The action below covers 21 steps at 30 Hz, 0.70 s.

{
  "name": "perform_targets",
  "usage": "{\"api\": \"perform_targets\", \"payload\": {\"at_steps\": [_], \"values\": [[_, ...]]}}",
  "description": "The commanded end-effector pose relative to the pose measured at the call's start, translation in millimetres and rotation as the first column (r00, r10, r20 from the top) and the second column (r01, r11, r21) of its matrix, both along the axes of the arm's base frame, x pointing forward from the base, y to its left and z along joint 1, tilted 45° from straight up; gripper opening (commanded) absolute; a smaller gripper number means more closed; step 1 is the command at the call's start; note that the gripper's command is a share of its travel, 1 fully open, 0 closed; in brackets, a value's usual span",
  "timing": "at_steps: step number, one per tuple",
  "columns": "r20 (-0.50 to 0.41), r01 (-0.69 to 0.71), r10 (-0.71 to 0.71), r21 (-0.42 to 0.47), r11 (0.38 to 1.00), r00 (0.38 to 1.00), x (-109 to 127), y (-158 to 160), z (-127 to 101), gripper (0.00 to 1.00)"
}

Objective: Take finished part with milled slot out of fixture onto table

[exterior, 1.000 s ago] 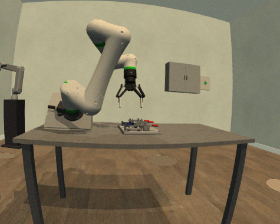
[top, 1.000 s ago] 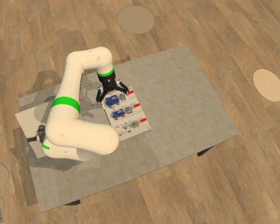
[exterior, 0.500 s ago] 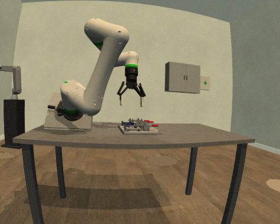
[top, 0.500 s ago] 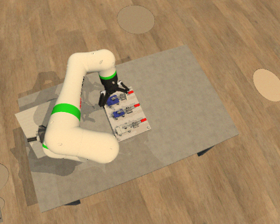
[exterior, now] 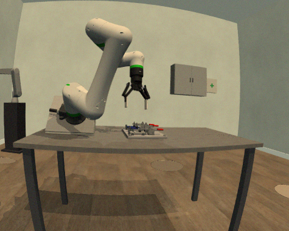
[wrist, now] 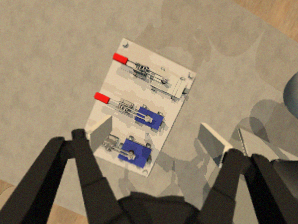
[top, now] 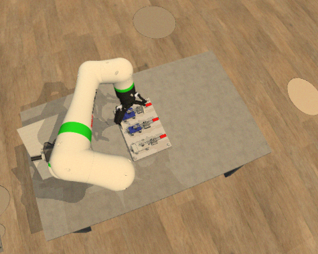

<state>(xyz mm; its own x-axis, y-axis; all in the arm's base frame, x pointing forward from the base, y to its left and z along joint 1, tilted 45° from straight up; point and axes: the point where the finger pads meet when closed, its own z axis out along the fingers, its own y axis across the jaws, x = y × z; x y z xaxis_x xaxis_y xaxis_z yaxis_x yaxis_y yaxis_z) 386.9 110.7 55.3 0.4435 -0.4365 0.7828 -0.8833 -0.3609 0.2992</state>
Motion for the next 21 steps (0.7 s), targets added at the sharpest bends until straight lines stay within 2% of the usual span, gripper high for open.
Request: {"api": "perform_targets", "payload": {"at_steps": [1, 2, 4, 18, 20, 21], "values": [[-0.001, 0.000, 0.000, 0.001, 1.000, 1.000, 0.1, 0.2, 0.1, 1.00], [-0.001, 0.000, 0.000, 0.001, 1.000, 1.000, 0.1, 0.2, 0.1, 1.00], [-0.136, -0.084, 0.084, 0.010, 0.996, 0.987, 1.8, -4.4, 13.6, 1.00], [-0.136, -0.084, 0.084, 0.010, 0.996, 0.987, 1.8, -4.4, 13.6, 1.00], [-0.271, -0.173, 0.176, 0.033, 0.984, 0.946, 3.2, -9.8, 27.6, 1.00], [-0.274, -0.176, 0.178, 0.034, 0.984, 0.945, 3.2, -9.9, 28.0, 1.00]]}}
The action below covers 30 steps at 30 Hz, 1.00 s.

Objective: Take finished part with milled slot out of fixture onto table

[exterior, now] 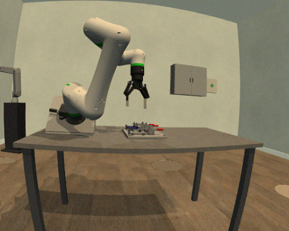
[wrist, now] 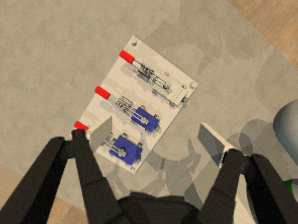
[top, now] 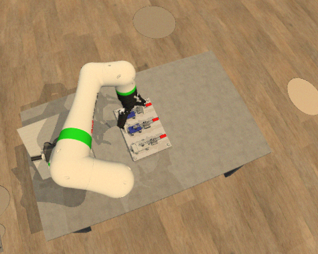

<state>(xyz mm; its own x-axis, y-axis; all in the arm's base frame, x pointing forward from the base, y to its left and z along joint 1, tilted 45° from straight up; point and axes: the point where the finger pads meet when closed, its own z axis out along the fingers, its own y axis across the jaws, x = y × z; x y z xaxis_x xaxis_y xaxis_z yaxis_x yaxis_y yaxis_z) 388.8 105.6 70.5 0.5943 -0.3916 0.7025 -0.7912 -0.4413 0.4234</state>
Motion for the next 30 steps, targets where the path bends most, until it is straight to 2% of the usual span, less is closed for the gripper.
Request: {"api": "perform_targets", "payload": {"at_steps": [1, 13, 15, 27, 28, 30], "values": [[-0.131, -0.087, 0.088, 0.011, 0.996, 0.988, 1.3, -4.8, 12.9, 1.00], [-0.131, -0.087, 0.088, 0.011, 0.996, 0.988, 1.3, -4.8, 12.9, 1.00], [-0.262, -0.181, 0.184, 0.035, 0.983, 0.947, 2.2, -10.8, 26.8, 1.00], [-0.270, -0.187, 0.190, 0.037, 0.982, 0.944, 2.3, -11.3, 27.7, 1.00], [-0.334, -0.236, 0.241, 0.056, 0.970, 0.911, 2.6, -14.7, 34.9, 1.00], [-0.334, -0.236, 0.241, 0.056, 0.970, 0.911, 2.6, -14.7, 34.9, 1.00]]}}
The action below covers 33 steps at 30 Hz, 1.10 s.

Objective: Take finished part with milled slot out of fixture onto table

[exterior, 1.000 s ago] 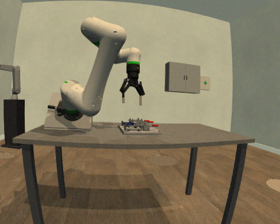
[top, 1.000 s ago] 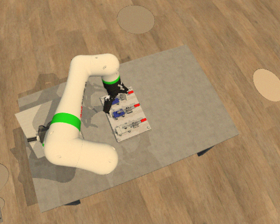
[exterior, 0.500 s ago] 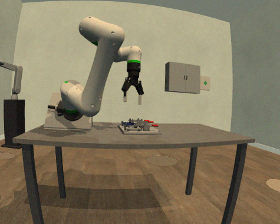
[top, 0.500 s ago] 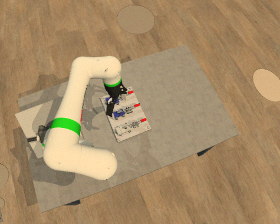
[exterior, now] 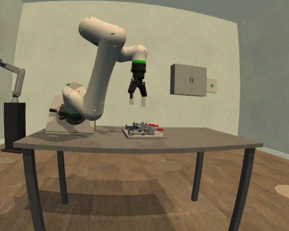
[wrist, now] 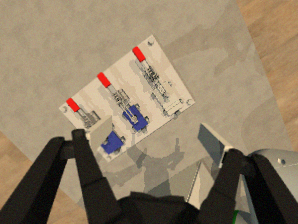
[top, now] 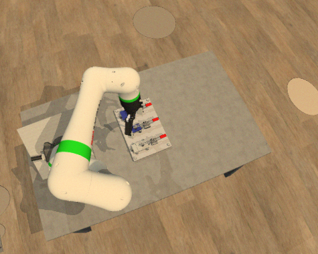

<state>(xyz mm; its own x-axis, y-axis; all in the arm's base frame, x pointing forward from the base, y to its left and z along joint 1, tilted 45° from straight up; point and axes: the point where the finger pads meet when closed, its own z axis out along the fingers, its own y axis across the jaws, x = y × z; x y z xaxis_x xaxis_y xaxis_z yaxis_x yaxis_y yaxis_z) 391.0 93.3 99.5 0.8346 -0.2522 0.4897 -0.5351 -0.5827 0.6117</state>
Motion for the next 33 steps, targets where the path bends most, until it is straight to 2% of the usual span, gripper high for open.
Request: {"api": "perform_targets", "payload": {"at_steps": [1, 12, 14, 26, 28, 33], "values": [[-0.123, -0.096, 0.097, 0.013, 0.995, 0.988, 0.5, -5.8, 12.8, 1.00], [-0.123, -0.096, 0.097, 0.013, 0.995, 0.988, 0.5, -5.8, 12.8, 1.00], [-0.240, -0.194, 0.198, 0.038, 0.980, 0.950, 0.5, -12.6, 25.6, 1.00], [-0.240, -0.194, 0.198, 0.038, 0.980, 0.950, 0.5, -12.6, 25.6, 1.00], [-0.333, -0.277, 0.284, 0.069, 0.958, 0.899, 0.2, -18.8, 36.5, 1.00], [-0.333, -0.277, 0.284, 0.069, 0.958, 0.899, 0.2, -18.8, 36.5, 1.00]]}}
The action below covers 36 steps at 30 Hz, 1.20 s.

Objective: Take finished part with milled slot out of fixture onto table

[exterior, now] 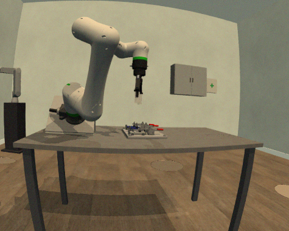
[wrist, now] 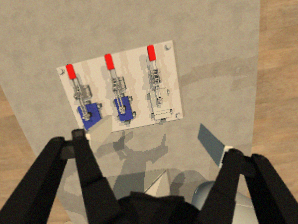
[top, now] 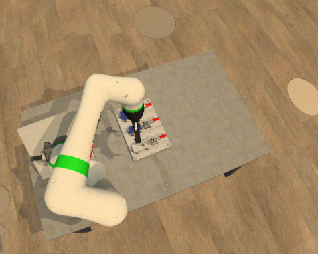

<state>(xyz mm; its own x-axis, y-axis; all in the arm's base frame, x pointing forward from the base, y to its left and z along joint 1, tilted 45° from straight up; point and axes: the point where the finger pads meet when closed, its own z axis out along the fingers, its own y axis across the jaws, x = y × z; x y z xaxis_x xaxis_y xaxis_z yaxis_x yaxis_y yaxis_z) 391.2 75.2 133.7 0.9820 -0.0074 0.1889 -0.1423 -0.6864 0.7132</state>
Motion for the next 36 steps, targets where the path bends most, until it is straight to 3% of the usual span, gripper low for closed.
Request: {"api": "perform_targets", "payload": {"at_steps": [1, 7, 10, 21, 25, 36], "values": [[-0.023, -0.018, 0.019, 0.004, 1.000, 1.000, 0.0, -0.8, 2.3, 1.00], [-0.023, -0.018, 0.019, 0.004, 1.000, 1.000, 0.0, -0.8, 2.3, 1.00], [-0.131, -0.120, 0.122, 0.019, 0.993, 0.984, -0.8, -8.0, 14.0, 1.00], [-0.131, -0.120, 0.122, 0.019, 0.993, 0.984, -0.8, -8.0, 14.0, 1.00], [-0.193, -0.182, 0.185, 0.033, 0.983, 0.964, -1.4, -12.5, 21.0, 1.00], [-0.199, -0.189, 0.192, 0.035, 0.981, 0.961, -1.5, -13.0, 21.8, 1.00]]}}
